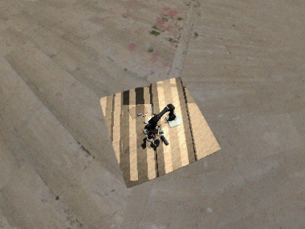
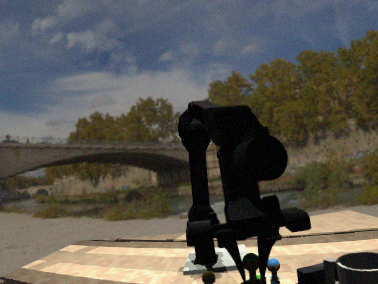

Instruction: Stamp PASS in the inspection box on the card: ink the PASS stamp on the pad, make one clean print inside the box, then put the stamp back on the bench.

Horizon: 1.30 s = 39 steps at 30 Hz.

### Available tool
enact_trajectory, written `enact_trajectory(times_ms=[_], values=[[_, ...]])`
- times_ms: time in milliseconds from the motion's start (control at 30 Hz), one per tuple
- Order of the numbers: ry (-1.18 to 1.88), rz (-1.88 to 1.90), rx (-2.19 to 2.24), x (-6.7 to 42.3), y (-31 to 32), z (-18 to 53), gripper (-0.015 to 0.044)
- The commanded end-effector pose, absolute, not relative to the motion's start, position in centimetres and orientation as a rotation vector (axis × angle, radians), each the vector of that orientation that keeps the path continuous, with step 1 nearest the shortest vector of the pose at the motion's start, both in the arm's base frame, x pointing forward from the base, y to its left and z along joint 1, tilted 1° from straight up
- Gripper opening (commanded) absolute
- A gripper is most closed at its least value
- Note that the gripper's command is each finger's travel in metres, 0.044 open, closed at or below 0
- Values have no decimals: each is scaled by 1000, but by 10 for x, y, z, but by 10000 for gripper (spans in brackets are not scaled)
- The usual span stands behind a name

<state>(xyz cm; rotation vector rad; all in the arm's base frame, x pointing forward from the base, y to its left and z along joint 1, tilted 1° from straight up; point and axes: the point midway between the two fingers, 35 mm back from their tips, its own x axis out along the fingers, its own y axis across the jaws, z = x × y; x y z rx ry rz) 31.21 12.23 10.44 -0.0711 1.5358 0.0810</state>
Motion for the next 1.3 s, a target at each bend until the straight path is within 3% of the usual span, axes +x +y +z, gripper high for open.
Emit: enact_trajectory(times_ms=[0, 1267], values=[[1540, 81, -67, 311, 123, 101, 0], [1539, 83, -68, 311, 122, 76, 0]])
